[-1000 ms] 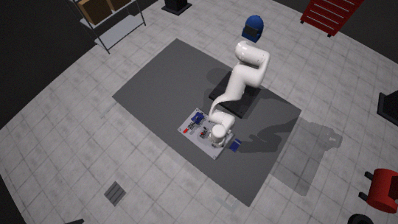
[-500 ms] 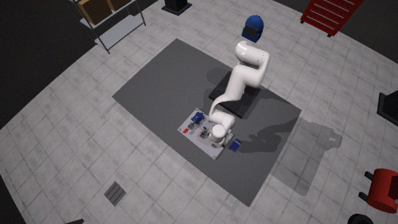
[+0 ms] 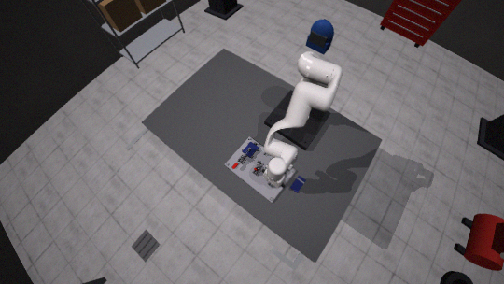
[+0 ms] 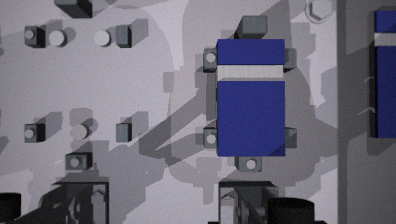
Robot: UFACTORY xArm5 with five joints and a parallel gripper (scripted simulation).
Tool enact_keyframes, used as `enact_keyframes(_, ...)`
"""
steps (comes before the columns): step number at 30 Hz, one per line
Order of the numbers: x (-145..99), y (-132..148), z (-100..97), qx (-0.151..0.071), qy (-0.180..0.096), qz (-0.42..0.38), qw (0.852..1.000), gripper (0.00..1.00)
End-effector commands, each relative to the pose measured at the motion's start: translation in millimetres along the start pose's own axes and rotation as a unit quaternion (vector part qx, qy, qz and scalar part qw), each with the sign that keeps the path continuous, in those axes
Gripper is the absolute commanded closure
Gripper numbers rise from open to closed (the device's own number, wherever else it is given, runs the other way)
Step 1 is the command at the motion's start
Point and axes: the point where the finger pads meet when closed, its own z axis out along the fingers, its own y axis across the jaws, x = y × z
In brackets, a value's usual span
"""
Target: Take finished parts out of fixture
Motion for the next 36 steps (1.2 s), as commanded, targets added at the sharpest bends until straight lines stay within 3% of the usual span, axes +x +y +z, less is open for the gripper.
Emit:
enact_keyframes(1,-1.2,0.3,-1.5,-0.001,-0.002,0.0,1.0,0.52)
enact_keyframes(19,-0.8,0.2,-4.0,0.0,-0.001,0.0,1.0,0.52)
enact_keyframes(36,-0.6,0.6,-43.1,0.0,-0.001,0.0,1.0,0.52)
